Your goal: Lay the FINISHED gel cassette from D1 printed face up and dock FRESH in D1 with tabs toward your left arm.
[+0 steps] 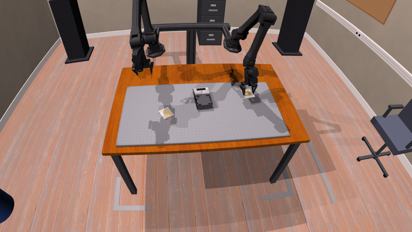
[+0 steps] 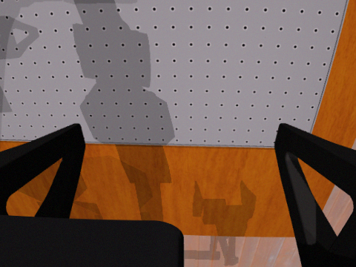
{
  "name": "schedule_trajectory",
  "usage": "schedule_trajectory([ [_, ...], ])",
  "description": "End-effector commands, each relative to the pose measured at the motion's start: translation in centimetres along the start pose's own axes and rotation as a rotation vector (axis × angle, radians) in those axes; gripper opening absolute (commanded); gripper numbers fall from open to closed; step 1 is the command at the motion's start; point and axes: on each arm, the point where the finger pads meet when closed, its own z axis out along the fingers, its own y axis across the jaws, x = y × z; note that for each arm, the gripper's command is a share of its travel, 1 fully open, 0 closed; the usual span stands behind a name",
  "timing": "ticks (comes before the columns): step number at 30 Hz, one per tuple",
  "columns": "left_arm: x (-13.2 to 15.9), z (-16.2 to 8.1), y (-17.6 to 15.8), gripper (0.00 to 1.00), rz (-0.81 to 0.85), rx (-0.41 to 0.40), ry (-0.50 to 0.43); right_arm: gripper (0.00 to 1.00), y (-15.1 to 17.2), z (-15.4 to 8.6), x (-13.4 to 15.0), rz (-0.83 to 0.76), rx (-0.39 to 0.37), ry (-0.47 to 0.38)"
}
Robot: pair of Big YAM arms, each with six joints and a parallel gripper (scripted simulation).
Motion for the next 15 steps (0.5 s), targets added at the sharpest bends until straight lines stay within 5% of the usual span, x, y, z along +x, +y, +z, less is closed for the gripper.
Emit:
schedule_trajectory([
  [1, -0.72, 0.00, 0.54, 0.00, 0.000, -0.007, -0.027, 1.00, -0.34, -1.38, -2.23, -0.008, -0.001, -0.030],
  [15, -0.60, 0.83, 0.59, 0.00, -0.001, -0.008, -0.032, 1.00, -0.34, -1.38, -2.23, -0.008, -0.001, -0.030],
])
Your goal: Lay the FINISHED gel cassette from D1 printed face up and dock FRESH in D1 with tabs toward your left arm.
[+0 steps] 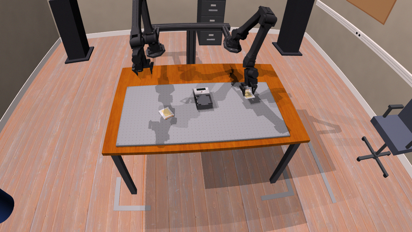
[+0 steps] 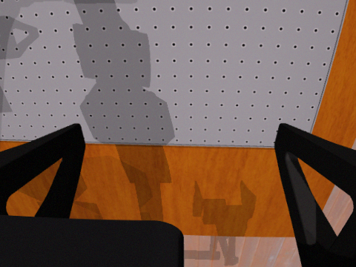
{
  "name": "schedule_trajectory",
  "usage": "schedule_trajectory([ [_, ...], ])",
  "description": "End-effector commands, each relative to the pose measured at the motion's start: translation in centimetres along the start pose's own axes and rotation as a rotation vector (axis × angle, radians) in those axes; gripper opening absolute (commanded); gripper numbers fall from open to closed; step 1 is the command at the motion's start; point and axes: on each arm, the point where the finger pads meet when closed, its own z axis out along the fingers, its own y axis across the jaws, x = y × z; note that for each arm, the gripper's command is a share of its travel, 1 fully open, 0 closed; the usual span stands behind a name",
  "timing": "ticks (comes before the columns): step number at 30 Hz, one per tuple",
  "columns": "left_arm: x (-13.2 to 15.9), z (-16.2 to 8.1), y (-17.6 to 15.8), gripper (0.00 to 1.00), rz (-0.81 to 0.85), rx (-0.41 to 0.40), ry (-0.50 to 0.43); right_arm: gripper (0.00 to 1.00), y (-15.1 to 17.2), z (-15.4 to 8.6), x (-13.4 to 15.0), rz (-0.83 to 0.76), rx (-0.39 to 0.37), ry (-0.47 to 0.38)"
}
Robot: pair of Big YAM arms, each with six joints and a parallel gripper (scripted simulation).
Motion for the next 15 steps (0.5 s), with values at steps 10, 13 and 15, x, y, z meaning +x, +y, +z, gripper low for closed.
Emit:
schedule_trajectory([
  [10, -0.75, 0.48, 0.57, 0.00, 0.000, -0.008, -0.029, 1.00, -0.34, -1.38, -2.23, -0.008, -0.001, -0.030],
  [13, -0.69, 0.74, 0.58, 0.00, 0.000, -0.008, -0.029, 1.00, -0.34, -1.38, -2.23, -0.008, -0.001, -0.030],
  [15, -0.67, 0.87, 0.58, 0.00, 0.000, -0.008, -0.029, 1.00, -0.34, -1.38, -2.23, -0.008, -0.001, -0.030],
])
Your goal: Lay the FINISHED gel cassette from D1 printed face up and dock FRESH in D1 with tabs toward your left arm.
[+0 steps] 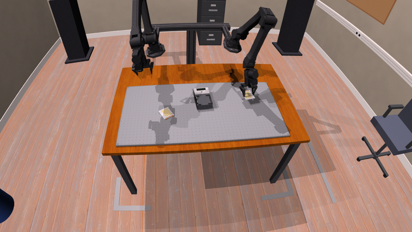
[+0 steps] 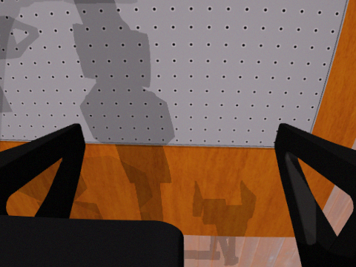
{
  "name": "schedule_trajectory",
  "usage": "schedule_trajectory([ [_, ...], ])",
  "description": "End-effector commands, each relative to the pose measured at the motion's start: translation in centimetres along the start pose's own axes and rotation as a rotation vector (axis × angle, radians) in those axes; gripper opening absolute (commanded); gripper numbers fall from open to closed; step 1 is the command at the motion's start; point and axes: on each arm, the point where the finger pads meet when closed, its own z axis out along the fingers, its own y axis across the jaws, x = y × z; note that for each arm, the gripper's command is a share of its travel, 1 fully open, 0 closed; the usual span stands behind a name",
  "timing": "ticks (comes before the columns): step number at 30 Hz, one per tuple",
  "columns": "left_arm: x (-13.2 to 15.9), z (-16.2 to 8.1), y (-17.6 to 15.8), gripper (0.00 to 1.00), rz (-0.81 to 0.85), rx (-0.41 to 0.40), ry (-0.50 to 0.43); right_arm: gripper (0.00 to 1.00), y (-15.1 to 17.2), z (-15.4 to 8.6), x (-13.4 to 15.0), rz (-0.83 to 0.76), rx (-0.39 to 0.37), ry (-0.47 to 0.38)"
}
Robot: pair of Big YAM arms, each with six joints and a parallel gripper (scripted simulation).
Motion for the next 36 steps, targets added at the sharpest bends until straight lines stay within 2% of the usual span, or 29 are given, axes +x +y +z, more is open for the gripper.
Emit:
schedule_trajectory([
  [1, -0.6, 0.4, 0.6, 0.00, 0.001, -0.008, -0.023, 1.00, -0.3, -1.4, -2.2, -0.008, -0.001, -0.030],
  [36, 0.1, 1.7, 0.6, 0.00, 0.001, -0.008, -0.023, 1.00, -0.3, -1.4, -2.2, -0.008, -0.001, -0.030],
])
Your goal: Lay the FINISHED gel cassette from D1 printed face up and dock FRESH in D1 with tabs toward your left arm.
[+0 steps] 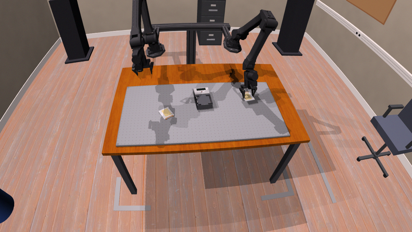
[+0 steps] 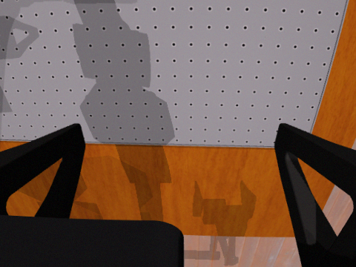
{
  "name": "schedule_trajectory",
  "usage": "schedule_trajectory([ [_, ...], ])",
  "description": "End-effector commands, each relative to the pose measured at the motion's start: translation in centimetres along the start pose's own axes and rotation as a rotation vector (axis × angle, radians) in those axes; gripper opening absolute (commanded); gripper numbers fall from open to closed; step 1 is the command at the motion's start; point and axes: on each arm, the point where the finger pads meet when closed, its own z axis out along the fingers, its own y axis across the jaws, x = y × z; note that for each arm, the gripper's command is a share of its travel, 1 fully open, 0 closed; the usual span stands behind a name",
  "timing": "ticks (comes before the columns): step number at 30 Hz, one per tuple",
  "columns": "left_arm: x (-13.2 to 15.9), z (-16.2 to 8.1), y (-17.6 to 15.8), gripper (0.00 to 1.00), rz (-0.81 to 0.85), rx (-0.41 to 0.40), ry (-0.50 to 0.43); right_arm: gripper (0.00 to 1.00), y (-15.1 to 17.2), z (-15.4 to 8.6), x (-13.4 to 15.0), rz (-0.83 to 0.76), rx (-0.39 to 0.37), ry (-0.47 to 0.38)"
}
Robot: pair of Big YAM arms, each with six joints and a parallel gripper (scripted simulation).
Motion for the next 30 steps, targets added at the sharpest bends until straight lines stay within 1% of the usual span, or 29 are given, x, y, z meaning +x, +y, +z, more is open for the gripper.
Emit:
schedule_trajectory([
  [1, -0.40, 0.52, 0.58, 0.00, 0.001, -0.008, -0.022, 1.00, -0.34, -1.38, -2.23, -0.008, -0.001, -0.030],
  [14, -0.34, 0.64, 0.58, 0.00, 0.001, -0.008, -0.021, 1.00, -0.34, -1.38, -2.23, -0.008, -0.001, -0.030],
  [19, -0.02, 1.22, 0.60, 0.00, 0.001, -0.008, -0.021, 1.00, -0.34, -1.38, -2.23, -0.008, -0.001, -0.030],
  [30, -0.02, 1.22, 0.60, 0.00, 0.001, -0.008, -0.021, 1.00, -0.34, -1.38, -2.23, -0.008, -0.001, -0.030],
])
